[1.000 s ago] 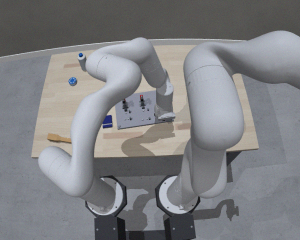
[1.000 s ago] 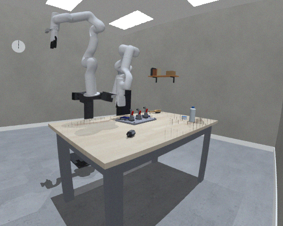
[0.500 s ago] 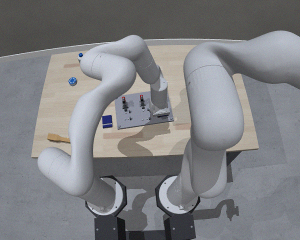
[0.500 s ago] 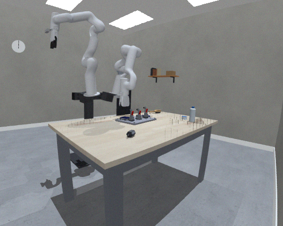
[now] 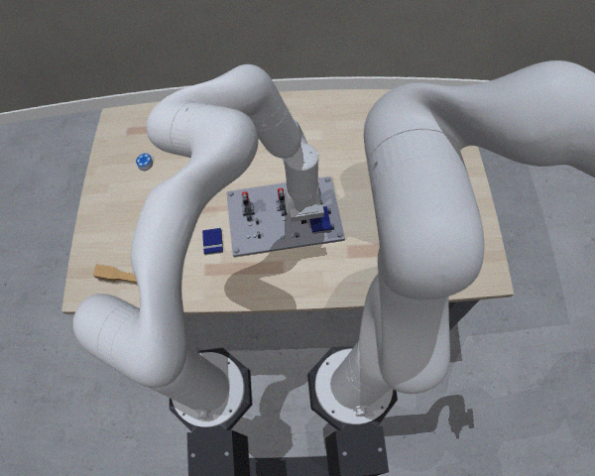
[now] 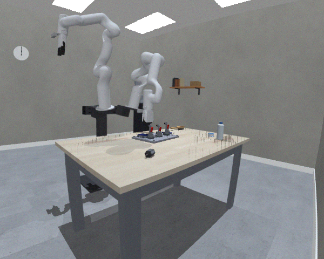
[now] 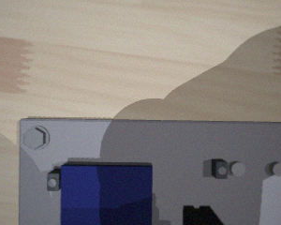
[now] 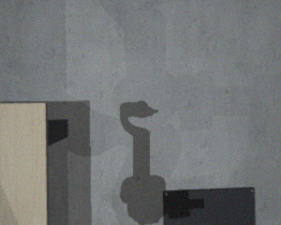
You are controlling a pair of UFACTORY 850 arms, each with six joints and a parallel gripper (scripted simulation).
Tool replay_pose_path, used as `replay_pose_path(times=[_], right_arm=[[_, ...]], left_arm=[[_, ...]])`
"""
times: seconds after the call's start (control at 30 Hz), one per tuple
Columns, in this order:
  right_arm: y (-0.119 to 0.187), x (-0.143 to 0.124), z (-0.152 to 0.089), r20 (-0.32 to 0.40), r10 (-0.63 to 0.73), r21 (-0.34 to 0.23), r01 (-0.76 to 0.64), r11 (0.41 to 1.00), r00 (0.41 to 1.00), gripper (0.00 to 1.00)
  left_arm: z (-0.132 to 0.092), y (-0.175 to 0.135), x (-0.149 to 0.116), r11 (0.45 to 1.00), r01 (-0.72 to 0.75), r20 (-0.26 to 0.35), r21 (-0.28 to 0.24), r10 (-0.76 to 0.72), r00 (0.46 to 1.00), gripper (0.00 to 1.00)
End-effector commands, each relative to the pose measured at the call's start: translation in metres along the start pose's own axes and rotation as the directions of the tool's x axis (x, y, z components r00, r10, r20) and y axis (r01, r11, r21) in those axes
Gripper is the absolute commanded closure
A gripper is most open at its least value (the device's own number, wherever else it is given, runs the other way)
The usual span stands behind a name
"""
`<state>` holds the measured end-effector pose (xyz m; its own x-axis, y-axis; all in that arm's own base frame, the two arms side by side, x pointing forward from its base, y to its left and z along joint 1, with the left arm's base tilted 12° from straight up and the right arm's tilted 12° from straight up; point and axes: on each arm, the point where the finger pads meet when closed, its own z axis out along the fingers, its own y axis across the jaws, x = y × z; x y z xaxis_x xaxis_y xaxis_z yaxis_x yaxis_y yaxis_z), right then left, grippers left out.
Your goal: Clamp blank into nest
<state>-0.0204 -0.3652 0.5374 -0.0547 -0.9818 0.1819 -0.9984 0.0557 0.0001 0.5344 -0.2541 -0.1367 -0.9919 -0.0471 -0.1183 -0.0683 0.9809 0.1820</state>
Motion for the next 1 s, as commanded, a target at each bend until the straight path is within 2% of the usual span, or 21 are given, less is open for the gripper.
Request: replay_pose_path(times=[0.0,0.57,0.97], right_arm=[[0.0,0.0,-0.001,-0.002,0.0,0.0,0.0,1.0,1.0,0.0],[0.0,0.0,-0.001,-0.002,0.0,0.0,0.0,1.0,1.0,0.0],[0.0,0.0,-0.001,-0.002,0.0,0.0,0.0,1.0,1.0,0.0]], left_arm=[[-0.001,0.003,-0.006,1.0,-0.001,-0.001,0.001,0.001,1.0,1.0],[0.001,0.006,-0.01,1.0,-0.001,-0.001,0.001,0.001,1.0,1.0],[0.023,0.006,-0.01,1.0,-0.001,-0.001,0.001,0.001,1.0,1.0]])
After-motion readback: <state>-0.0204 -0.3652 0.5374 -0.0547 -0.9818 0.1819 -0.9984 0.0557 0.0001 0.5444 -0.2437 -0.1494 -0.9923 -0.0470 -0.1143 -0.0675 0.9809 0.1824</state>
